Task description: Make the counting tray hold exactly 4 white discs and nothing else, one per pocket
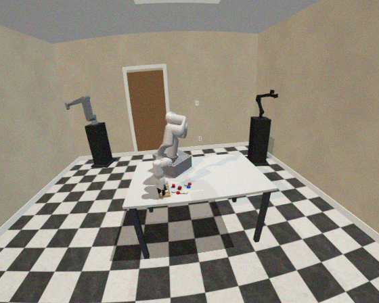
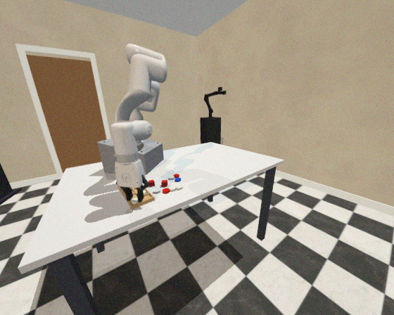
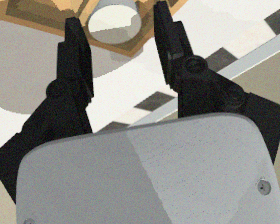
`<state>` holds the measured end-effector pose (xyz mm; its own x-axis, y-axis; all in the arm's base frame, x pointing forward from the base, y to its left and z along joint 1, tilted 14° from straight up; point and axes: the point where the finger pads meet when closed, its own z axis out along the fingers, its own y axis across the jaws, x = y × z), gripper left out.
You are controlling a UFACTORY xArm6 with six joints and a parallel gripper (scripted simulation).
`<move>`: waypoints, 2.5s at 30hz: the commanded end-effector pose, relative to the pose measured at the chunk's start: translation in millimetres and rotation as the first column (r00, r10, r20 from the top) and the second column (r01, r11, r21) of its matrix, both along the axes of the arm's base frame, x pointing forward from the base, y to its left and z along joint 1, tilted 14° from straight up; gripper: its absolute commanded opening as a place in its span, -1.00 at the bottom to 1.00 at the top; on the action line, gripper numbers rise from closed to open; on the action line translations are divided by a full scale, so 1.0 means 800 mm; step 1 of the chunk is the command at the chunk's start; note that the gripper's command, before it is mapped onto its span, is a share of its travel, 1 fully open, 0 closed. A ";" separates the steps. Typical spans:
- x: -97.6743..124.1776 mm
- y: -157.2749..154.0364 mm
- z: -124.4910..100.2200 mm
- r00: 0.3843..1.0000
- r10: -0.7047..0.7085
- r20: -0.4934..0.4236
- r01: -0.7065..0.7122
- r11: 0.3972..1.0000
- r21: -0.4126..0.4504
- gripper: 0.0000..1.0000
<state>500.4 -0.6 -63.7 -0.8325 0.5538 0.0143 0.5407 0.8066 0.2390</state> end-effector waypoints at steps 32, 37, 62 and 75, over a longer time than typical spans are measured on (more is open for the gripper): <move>-0.006 -0.015 0.069 1.000 0.000 0.005 0.000 1.000 0.002 -0.07; -0.013 -0.026 0.122 1.000 -0.001 0.005 0.001 1.000 0.001 -0.07; -0.013 -0.026 0.122 1.000 -0.001 0.005 0.001 1.000 0.001 -0.07; -0.014 -0.024 0.122 1.000 -0.010 0.002 0.010 1.000 0.003 -0.07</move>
<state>487.7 -20.3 32.5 -0.8322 0.5542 0.0163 0.5413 0.8057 0.2405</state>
